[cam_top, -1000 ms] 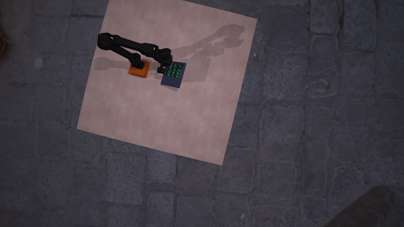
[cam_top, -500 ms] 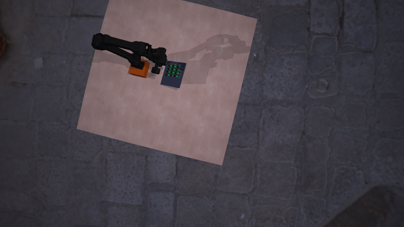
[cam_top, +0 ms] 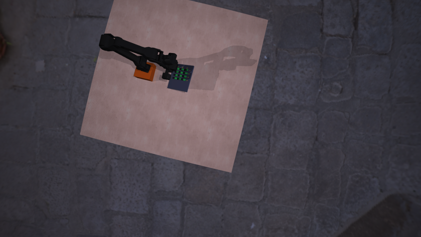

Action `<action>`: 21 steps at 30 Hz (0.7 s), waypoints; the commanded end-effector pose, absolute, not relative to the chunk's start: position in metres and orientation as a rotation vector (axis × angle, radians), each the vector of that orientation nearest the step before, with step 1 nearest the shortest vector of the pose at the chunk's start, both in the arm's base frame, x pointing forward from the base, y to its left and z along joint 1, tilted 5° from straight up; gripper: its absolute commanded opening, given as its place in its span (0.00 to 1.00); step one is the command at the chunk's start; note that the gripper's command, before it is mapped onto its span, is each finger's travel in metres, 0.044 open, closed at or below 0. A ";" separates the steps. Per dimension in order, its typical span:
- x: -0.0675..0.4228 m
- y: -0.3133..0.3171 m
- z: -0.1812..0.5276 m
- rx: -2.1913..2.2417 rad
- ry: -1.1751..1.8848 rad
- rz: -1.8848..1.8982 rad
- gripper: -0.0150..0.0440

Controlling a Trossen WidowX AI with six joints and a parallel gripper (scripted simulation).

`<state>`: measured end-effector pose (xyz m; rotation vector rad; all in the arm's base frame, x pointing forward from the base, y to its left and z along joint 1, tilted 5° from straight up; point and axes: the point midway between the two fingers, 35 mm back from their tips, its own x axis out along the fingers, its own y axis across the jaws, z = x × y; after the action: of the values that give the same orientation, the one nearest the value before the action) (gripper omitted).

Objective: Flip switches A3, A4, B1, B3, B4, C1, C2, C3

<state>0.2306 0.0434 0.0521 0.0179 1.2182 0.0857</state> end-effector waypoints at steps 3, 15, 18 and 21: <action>0.231 0.044 0.045 0.018 1.224 0.091 0.25; 0.235 0.045 0.035 0.018 1.224 0.091 0.25; 0.235 0.045 0.035 0.018 1.224 0.091 0.25; 0.235 0.045 0.035 0.018 1.224 0.091 0.25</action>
<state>0.2350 0.0444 0.0357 0.0167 1.2241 0.0859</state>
